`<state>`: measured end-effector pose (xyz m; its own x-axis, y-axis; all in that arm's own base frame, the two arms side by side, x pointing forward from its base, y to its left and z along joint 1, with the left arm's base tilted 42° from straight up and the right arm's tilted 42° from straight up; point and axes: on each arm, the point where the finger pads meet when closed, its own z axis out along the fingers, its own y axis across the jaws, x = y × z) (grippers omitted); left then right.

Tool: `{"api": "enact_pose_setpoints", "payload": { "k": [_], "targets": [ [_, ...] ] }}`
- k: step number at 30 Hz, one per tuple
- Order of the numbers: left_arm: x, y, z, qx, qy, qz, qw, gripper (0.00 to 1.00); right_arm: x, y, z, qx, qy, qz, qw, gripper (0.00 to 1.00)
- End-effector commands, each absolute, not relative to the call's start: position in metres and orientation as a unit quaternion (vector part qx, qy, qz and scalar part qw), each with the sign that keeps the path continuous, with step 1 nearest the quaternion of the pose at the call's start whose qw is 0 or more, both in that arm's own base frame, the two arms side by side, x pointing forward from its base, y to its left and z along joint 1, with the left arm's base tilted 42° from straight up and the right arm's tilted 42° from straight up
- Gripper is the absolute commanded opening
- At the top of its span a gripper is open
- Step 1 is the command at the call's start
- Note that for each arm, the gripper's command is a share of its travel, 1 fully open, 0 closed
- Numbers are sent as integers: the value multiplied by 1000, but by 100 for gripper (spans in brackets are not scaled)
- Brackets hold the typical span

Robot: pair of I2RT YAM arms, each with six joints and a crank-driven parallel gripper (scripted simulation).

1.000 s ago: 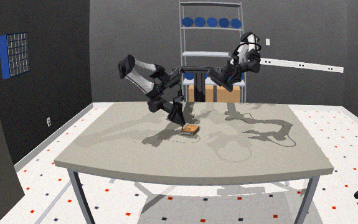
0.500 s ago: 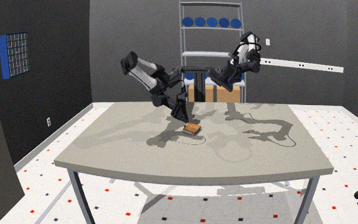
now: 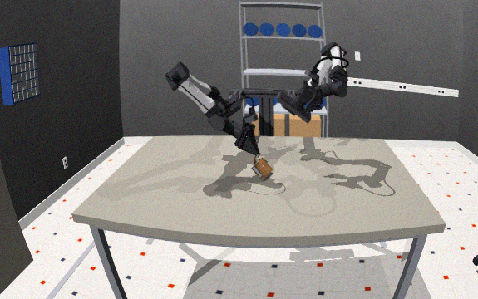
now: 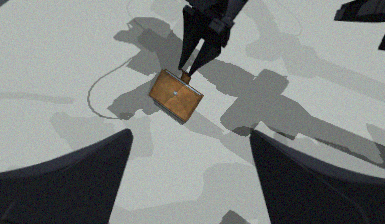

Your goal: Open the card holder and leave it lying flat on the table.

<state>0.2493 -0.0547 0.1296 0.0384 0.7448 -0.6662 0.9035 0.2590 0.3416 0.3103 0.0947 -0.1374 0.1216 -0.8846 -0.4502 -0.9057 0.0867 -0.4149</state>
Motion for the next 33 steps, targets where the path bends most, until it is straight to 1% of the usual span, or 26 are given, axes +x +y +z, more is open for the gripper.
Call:
{"api": "enact_pose_setpoints", "payload": {
  "k": [1,5,24,33],
  "targets": [
    [253,-55,136,602,681,-94,406,100,318,102,-126,-676,656,9,338,17],
    [253,-55,136,602,681,-94,406,100,324,112,-124,-675,652,15,344,17],
    [253,-55,136,602,681,-94,406,100,340,160,-154,-674,662,12,328,17],
    [280,-43,153,579,693,-59,426,100,343,164,-156,-672,663,11,329,17]
  ]
}}
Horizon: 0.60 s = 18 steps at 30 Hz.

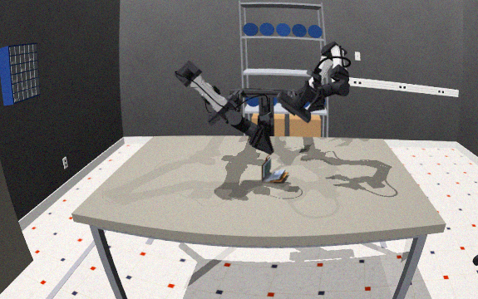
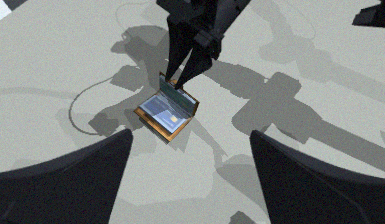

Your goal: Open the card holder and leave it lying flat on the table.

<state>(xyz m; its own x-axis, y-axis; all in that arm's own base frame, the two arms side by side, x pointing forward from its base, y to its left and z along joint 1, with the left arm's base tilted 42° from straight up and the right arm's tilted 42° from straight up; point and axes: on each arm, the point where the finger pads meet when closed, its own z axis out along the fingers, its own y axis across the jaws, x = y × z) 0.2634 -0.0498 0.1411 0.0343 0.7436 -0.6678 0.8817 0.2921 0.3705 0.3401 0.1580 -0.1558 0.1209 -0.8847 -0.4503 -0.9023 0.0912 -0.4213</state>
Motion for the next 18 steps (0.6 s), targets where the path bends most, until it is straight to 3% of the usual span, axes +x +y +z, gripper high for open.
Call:
{"api": "enact_pose_setpoints", "payload": {
  "k": [1,18],
  "targets": [
    [283,-42,155,577,693,-56,429,100,345,166,-155,-674,659,11,333,17],
    [269,-60,153,606,670,-115,414,100,319,80,-143,-691,640,20,336,17]
  ]
}}
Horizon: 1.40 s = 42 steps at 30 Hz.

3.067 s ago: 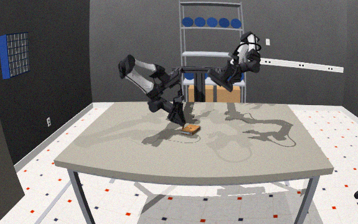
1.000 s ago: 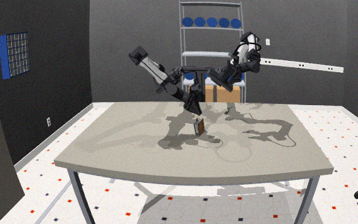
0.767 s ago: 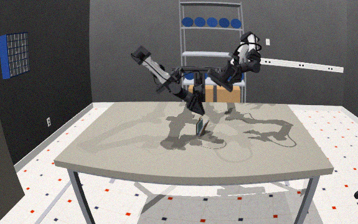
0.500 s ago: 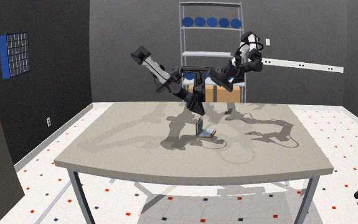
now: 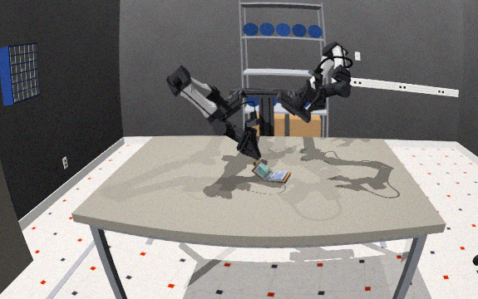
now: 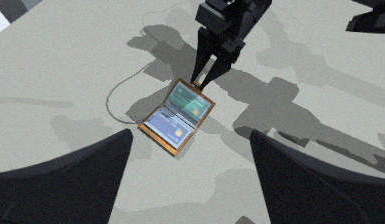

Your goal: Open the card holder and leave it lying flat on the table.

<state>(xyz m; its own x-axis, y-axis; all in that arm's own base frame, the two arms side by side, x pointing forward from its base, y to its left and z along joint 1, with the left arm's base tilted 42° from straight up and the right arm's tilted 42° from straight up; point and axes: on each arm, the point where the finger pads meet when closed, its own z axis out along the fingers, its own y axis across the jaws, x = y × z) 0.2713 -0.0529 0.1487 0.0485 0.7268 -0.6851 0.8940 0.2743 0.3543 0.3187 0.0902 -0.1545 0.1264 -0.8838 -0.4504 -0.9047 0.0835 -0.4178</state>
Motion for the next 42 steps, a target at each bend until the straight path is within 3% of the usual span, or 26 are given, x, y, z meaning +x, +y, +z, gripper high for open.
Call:
{"api": "enact_pose_setpoints", "payload": {
  "k": [1,15,17,18,19,20,42],
  "targets": [
    [269,-61,152,607,669,-118,413,100,317,73,-143,-689,642,19,335,17],
    [268,-67,141,610,672,-143,395,100,317,43,-140,-672,661,8,333,17],
    [272,-67,140,608,674,-140,395,100,313,46,-144,-675,660,14,329,41],
    [274,-67,140,608,674,-139,396,100,313,44,-141,-674,662,14,329,44],
    [276,-67,139,608,674,-136,396,100,313,45,-139,-674,662,12,327,56],
    [278,-65,139,606,677,-133,396,100,313,45,-140,-674,664,9,323,60],
    [300,-31,150,599,698,-70,386,100,330,115,-179,-661,710,-63,237,60]
  ]
}}
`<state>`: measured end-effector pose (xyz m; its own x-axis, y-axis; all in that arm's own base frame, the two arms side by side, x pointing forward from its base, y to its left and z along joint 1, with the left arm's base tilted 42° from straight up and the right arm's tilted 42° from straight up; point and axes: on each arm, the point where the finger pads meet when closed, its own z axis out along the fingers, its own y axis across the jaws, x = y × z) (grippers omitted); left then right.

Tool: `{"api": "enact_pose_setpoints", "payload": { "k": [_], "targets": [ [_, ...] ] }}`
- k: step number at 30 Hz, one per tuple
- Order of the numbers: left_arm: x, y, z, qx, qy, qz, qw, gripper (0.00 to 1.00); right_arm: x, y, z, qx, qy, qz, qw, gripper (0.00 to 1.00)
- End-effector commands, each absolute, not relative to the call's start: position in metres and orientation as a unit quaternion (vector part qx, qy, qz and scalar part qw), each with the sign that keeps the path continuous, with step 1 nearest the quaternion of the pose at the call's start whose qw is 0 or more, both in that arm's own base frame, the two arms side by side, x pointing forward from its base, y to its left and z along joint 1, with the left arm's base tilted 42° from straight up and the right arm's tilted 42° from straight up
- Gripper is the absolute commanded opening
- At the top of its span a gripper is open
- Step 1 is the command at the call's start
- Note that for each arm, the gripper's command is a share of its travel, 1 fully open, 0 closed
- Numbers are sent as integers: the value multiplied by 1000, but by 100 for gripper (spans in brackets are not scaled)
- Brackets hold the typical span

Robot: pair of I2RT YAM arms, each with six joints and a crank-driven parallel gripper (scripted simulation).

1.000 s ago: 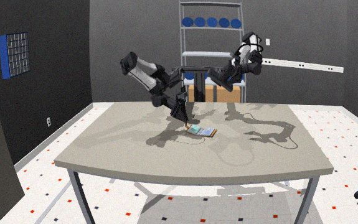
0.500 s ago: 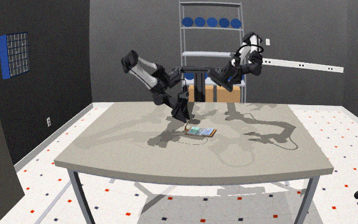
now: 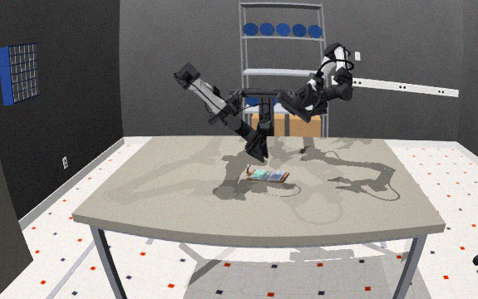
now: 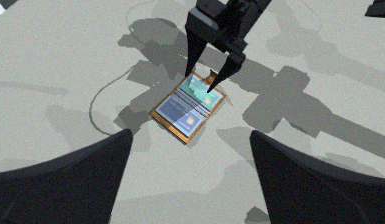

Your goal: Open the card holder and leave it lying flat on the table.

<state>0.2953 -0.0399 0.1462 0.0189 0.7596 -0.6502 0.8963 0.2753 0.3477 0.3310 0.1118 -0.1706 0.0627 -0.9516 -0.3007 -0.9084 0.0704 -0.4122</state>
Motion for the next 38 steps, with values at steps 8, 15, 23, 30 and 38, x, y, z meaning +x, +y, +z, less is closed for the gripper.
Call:
{"api": "enact_pose_setpoints", "payload": {
  "k": [8,15,23,30,38],
  "targets": [
    [302,-25,154,602,698,-63,382,100,331,137,-186,-667,703,-72,235,60],
    [302,-23,157,604,696,-67,382,100,333,146,-187,-675,693,-68,243,60],
    [302,-23,158,605,695,-65,383,100,335,146,-185,-673,694,-69,245,60],
    [302,-23,158,603,696,-65,384,100,338,144,-182,-669,697,-71,248,60],
    [302,-23,158,603,696,-65,384,100,338,144,-182,-669,697,-71,248,60]
  ]
}}
